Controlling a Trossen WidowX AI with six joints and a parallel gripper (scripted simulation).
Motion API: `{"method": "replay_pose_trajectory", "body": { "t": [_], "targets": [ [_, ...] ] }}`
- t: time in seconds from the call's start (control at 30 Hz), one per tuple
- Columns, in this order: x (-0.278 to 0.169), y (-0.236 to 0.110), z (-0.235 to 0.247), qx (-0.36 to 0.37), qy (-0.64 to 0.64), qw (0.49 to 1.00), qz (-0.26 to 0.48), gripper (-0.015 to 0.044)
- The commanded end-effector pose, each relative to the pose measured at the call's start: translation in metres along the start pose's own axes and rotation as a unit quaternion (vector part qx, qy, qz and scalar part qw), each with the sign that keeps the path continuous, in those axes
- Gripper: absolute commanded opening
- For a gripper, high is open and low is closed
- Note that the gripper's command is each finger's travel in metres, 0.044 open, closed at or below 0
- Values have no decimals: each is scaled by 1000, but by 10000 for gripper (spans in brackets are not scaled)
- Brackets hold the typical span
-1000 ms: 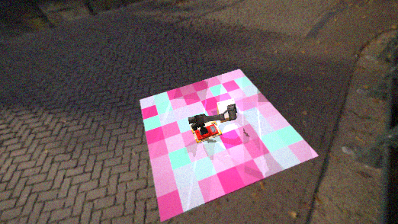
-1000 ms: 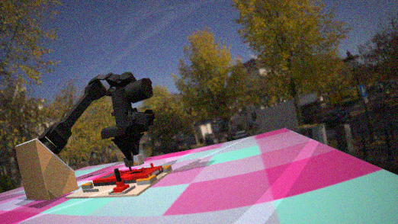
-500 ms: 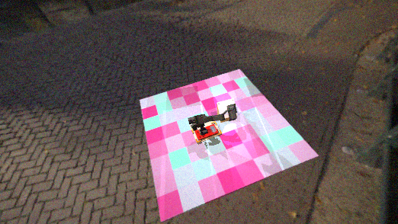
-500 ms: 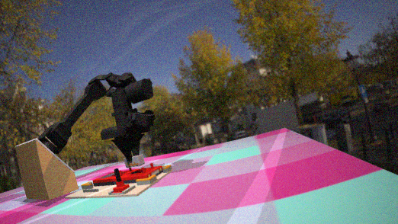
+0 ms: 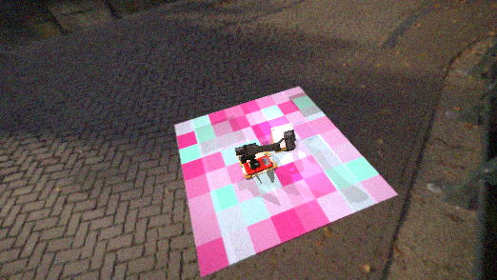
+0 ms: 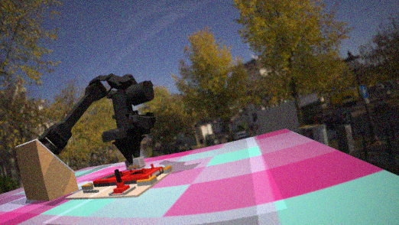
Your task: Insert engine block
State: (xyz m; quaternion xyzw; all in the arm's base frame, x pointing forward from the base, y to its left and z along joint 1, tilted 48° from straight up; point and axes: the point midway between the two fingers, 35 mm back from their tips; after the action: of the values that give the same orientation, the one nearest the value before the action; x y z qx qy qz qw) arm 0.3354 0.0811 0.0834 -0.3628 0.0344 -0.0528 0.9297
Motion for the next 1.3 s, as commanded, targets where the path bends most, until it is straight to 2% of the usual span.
{"method": "replay_pose_trajectory", "body": {
  "t": [0.0,1.27],
  "targets": [
    [0,1,1,3,4,1000,0,159],
    [0,13,1,3,6,1000,0,159]
  ]
}}
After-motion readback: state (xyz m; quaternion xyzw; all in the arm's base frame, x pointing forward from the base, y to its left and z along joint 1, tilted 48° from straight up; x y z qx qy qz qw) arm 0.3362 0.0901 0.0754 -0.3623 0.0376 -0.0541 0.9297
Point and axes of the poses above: the point midway between the two fingers, 35 mm back from their tips, its own y axis out along the fingers, its own z axis across the jaws, x = y × z, and after that the axes turned 10 degrees about y, right-handed
